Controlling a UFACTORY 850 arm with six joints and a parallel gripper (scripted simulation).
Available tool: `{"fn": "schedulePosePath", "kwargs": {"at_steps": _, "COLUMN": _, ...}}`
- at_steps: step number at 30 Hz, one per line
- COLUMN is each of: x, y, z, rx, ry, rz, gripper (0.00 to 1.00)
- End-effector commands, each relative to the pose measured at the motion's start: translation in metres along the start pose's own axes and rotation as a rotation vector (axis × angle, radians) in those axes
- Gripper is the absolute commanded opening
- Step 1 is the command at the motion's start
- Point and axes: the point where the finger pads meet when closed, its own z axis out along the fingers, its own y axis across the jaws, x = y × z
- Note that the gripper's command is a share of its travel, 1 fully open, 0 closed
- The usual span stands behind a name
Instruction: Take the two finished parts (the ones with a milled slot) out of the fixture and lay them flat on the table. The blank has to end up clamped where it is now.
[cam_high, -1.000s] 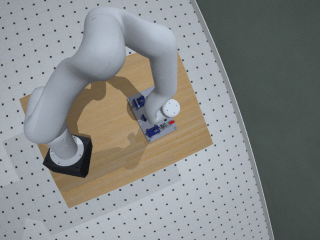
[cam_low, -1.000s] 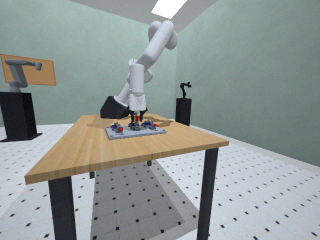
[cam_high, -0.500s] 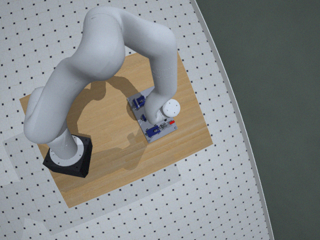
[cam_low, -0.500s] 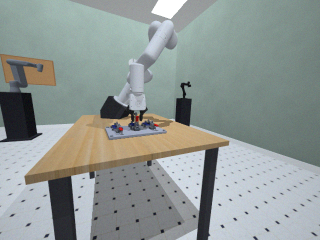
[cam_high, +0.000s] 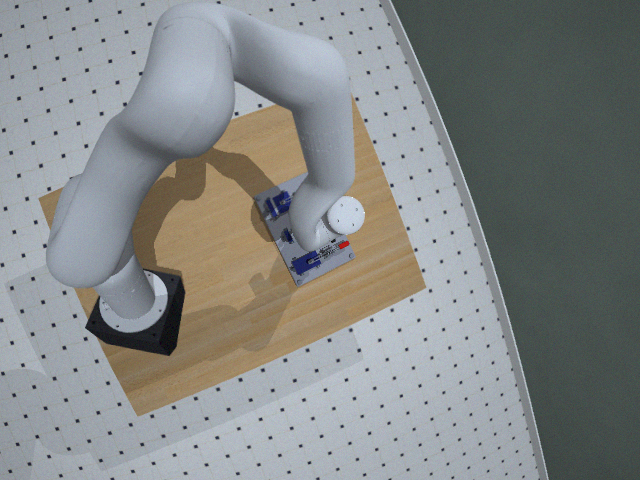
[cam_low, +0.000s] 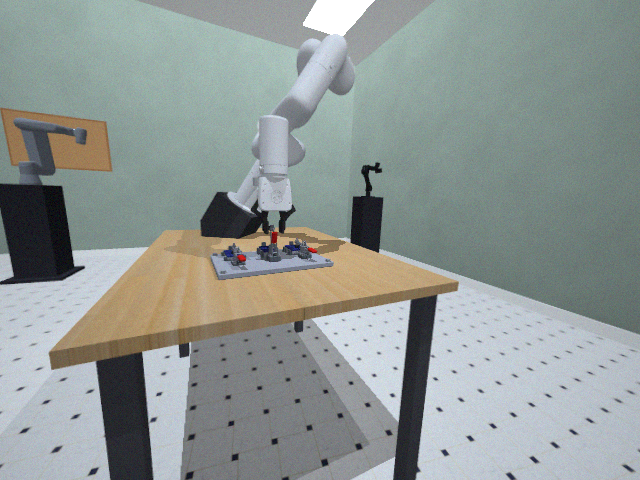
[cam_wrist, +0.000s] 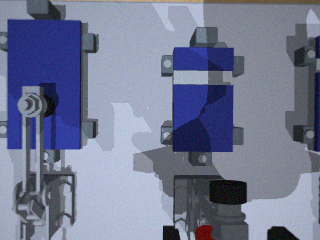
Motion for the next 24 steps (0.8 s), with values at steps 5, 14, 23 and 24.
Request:
{"fn": "schedulePosePath", "kwargs": {"at_steps": 5, "x": -0.0005, "y": 0.0001, "z": -0.0175, "rx": 0.0, "ry": 0.0, "rz": 0.0, "gripper": 0.48}}
{"fn": "schedulePosePath", "kwargs": {"at_steps": 14, "x": -0.0004, "y": 0.0001, "z": -0.0186, "rx": 0.0, "ry": 0.0, "rz": 0.0, "gripper": 0.48}}
{"fn": "schedulePosePath", "kwargs": {"at_steps": 23, "x": -0.0004, "y": 0.0001, "z": -0.0187, "rx": 0.0, "ry": 0.0, "rz": 0.0, "gripper": 0.48}}
{"fn": "schedulePosePath", "kwargs": {"at_steps": 24, "x": -0.0004, "y": 0.0001, "z": -0.0187, "rx": 0.0, "ry": 0.0, "rz": 0.0, "gripper": 0.48}}
